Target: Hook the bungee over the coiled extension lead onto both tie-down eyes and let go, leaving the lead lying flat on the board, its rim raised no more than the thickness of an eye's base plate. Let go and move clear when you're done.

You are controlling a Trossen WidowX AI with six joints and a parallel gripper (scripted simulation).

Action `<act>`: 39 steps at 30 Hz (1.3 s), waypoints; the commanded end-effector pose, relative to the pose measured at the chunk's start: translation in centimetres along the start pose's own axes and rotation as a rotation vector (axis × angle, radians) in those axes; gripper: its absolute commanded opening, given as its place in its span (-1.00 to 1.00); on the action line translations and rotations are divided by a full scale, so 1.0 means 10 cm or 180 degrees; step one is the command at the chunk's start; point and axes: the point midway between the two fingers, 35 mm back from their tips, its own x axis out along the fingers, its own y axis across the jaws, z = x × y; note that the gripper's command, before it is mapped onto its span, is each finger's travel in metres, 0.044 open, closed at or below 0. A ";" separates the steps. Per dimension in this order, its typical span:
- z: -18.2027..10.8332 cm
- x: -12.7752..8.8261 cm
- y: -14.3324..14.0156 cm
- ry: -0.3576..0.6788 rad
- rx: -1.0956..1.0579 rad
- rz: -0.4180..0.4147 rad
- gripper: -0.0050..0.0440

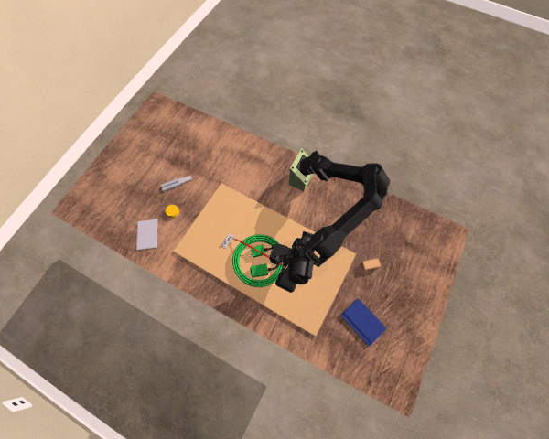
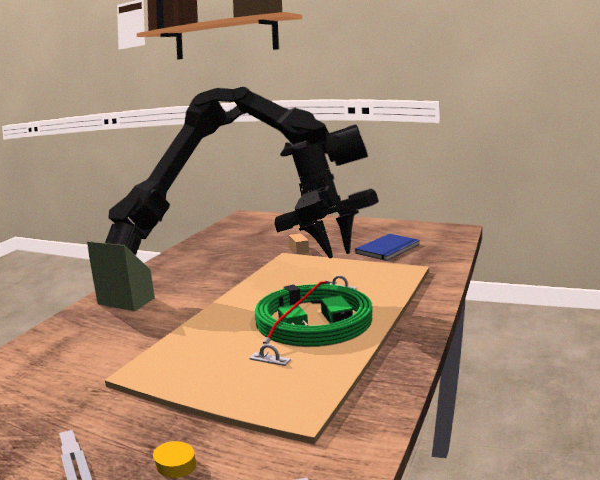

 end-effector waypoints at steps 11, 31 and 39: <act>0.11 -0.84 0.32 0.0121 0.0100 -0.0073 -0.18; 0.14 -1.60 0.25 0.0328 0.0422 -0.0198 0.01; 0.11 -1.59 0.25 0.0290 0.0403 -0.0136 0.60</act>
